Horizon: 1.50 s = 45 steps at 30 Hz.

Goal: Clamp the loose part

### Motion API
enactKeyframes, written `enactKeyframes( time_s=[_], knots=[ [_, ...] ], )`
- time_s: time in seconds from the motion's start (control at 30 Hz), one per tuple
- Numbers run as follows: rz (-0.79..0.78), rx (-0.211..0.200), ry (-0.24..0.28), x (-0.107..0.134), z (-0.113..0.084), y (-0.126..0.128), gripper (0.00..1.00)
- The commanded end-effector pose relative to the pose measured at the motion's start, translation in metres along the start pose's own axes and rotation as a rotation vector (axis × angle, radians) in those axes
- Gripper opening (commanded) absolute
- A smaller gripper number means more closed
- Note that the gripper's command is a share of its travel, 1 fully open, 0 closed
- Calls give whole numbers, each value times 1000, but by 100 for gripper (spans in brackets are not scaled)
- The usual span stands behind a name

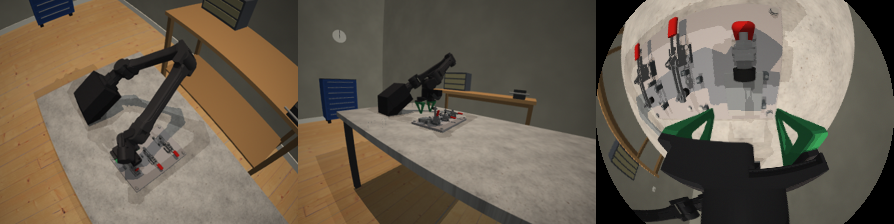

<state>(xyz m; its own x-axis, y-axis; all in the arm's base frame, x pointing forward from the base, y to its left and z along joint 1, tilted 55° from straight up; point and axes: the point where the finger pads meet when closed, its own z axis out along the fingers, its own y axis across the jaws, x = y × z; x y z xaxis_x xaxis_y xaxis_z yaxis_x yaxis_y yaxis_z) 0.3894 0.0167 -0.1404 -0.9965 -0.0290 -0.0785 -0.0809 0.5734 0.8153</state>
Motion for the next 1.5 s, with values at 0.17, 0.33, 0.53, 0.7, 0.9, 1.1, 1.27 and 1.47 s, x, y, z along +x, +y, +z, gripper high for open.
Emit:
enactKeyframes(
  time_s=[0.17,0.33,0.53,0.7,0.9,1.1,1.27,1.47],
  knots=[
    [-53,12,-25,-18,-26,-4,92],
    [-74,7,1,-19,-16,5,92],
    [-76,10,-5,-20,-17,3,92],
    [-75,10,-5,-20,-17,3,92],
    [-74,10,-5,-20,-17,3,0],
    [-74,10,-5,-20,-17,3,0],
    [-74,10,-5,-20,-17,3,0],
    [-74,10,-5,-20,-17,3,0]
  ],
)
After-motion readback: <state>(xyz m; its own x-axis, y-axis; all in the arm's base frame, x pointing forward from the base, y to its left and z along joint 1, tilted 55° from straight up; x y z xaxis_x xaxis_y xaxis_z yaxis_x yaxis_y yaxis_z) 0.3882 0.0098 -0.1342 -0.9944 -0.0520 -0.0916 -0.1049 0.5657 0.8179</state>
